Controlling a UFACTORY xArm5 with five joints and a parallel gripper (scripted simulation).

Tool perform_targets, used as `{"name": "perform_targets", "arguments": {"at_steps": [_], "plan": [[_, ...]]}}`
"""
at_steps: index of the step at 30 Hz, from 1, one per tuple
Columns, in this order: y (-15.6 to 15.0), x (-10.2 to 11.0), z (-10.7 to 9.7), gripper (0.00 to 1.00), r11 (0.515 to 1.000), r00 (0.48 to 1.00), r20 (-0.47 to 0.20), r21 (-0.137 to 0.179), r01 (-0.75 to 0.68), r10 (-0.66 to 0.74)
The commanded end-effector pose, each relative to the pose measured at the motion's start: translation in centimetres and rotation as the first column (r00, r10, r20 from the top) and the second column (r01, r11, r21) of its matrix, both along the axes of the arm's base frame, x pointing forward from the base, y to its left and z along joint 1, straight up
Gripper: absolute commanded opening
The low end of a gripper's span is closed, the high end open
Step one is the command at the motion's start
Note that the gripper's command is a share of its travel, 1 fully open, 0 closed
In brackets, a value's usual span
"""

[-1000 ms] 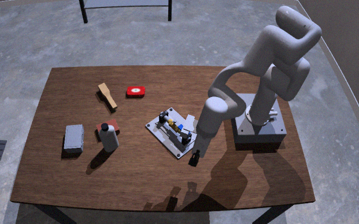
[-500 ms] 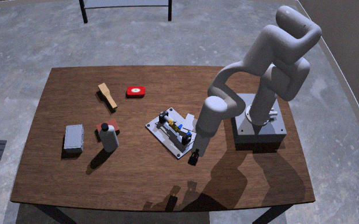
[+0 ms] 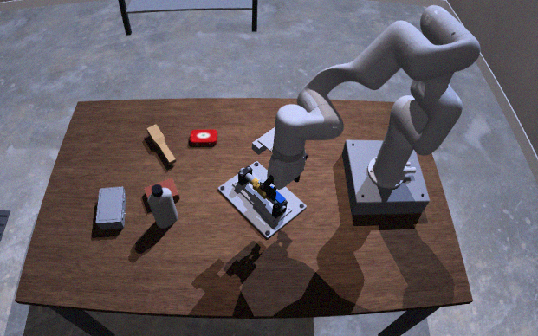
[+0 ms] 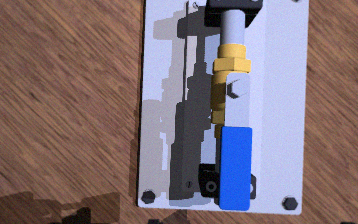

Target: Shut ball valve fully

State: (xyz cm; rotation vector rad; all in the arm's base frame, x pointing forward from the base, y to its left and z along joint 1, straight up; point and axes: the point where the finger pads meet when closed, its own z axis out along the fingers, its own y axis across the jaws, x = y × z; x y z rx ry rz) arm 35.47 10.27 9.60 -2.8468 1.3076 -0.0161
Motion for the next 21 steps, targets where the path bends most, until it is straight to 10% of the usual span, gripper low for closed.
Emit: {"name": "perform_targets", "arguments": {"at_steps": [1,4,5,21], "plan": [[-1.52,0.25,0.48,1.0,1.0,0.999,-0.013,-0.004,0.029,-0.029],[-1.52,0.25,0.48,1.0,1.0,0.999,-0.013,-0.004,0.029,-0.029],[-1.52,0.25,0.48,0.0,1.0,0.999,-0.013,-0.004,0.029,-0.029],[-1.52,0.25,0.48,0.0,1.0,0.999,-0.013,-0.004,0.029,-0.029]]}}
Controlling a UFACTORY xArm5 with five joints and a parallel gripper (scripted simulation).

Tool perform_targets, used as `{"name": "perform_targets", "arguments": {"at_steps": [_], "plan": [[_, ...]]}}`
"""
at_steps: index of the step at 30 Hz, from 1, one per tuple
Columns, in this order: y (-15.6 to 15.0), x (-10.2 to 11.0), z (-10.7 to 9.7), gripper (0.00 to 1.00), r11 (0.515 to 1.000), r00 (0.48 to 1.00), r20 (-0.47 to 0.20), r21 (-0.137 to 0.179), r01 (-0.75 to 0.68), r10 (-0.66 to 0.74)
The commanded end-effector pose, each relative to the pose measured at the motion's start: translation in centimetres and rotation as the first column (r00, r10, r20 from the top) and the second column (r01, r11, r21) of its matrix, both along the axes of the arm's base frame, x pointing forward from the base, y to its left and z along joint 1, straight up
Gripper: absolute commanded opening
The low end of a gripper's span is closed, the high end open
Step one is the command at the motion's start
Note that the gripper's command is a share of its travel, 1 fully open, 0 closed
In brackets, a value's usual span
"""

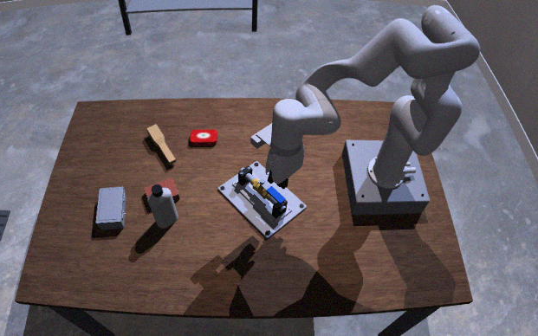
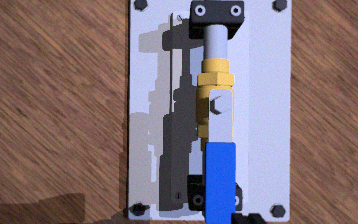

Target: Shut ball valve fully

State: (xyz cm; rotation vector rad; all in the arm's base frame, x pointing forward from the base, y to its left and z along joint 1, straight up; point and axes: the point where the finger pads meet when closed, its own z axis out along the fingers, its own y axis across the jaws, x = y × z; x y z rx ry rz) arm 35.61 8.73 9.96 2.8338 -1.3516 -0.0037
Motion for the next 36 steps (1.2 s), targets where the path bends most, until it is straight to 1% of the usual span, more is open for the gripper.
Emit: {"name": "perform_targets", "arguments": {"at_steps": [1,28,29,36], "plan": [[0.02,0.12,0.11,0.0,1.0,1.0,0.003,0.001,0.0,0.0],[0.02,0.12,0.11,0.0,1.0,1.0,0.003,0.001,0.0,0.0],[0.02,0.12,0.11,0.69,1.0,1.0,0.003,0.001,0.0,0.0],[0.02,0.12,0.11,0.69,1.0,1.0,0.003,0.001,0.0,0.0]]}}
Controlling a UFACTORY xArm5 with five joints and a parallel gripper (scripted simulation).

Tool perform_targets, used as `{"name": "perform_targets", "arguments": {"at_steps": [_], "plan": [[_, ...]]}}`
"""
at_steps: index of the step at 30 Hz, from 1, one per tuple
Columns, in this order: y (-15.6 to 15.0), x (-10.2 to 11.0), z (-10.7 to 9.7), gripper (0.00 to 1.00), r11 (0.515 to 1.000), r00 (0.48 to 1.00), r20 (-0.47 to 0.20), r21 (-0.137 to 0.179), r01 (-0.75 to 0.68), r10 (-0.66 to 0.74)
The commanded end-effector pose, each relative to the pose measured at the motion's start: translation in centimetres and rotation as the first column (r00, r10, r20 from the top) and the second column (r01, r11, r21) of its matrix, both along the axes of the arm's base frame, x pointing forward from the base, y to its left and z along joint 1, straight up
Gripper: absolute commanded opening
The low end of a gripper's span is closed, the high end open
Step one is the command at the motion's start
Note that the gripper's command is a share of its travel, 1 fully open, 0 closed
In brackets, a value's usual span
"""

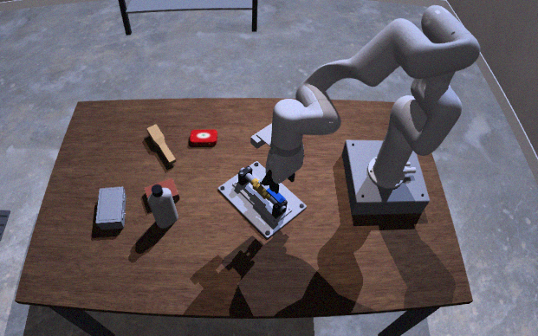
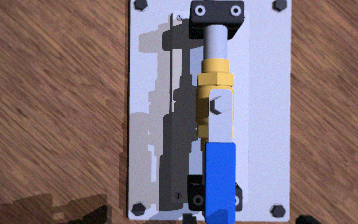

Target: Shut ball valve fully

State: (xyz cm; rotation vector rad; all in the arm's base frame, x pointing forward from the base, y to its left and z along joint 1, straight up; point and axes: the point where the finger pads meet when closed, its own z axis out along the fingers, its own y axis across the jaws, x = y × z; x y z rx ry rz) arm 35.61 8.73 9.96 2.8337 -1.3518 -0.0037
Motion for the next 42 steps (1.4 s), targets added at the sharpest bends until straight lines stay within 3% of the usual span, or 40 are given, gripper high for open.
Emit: {"name": "perform_targets", "arguments": {"at_steps": [1,42], "plan": [[0.03,0.12,0.11,0.69,1.0,1.0,0.003,0.001,0.0,0.0],[0.05,0.14,-0.51,0.69,1.0,1.0,0.003,0.001,0.0,0.0]]}}
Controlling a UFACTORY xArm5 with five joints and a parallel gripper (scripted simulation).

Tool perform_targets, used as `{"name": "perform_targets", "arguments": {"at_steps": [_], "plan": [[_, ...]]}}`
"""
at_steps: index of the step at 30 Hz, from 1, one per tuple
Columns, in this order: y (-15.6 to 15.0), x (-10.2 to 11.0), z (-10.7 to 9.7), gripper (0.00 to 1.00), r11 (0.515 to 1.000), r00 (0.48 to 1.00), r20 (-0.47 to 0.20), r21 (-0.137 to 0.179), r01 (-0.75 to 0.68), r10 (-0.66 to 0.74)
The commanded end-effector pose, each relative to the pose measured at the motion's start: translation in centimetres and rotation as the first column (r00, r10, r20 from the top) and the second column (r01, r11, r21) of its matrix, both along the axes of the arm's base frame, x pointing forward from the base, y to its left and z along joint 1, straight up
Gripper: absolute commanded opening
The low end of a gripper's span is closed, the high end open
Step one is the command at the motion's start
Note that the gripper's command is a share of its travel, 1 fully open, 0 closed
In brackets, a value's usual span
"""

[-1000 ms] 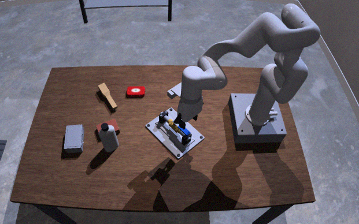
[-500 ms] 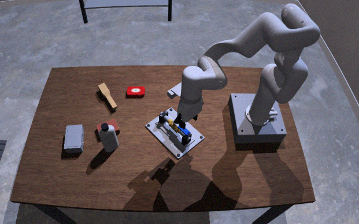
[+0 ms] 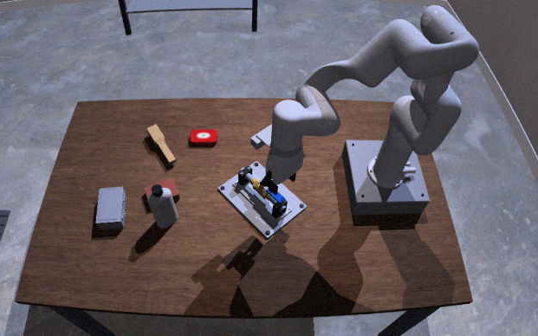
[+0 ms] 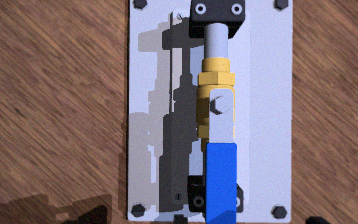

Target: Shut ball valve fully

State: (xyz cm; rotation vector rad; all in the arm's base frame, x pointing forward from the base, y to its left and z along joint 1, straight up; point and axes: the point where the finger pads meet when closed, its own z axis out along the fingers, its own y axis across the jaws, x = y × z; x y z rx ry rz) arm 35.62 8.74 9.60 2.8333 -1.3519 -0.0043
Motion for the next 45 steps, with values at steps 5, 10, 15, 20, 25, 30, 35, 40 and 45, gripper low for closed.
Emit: {"name": "perform_targets", "arguments": {"at_steps": [5,10,15,20,25,30,35,40,45], "plan": [[0.1,0.1,-0.6,0.69,1.0,1.0,0.003,0.001,0.0,0.0],[0.1,0.2,-1.4,0.69,1.0,1.0,0.003,0.001,0.0,0.0],[0.1,0.2,-2.2,0.69,1.0,1.0,0.003,0.001,0.0,0.0],[0.1,0.2,-2.8,0.69,1.0,1.0,0.003,0.001,0.0,0.0],[0.1,0.2,-3.6,0.69,1.0,1.0,0.003,0.001,0.0,0.0],[0.2,0.2,-4.3,0.69,1.0,1.0,0.003,0.001,0.0,0.0],[0.2,0.3,-4.7,0.69,1.0,1.0,0.003,0.001,0.0,0.0],[0.2,0.3,-5.1,0.69,1.0,1.0,0.003,0.001,0.0,0.0],[0.2,0.3,-5.2,0.69,1.0,1.0,0.003,0.001,0.0,0.0]]}}
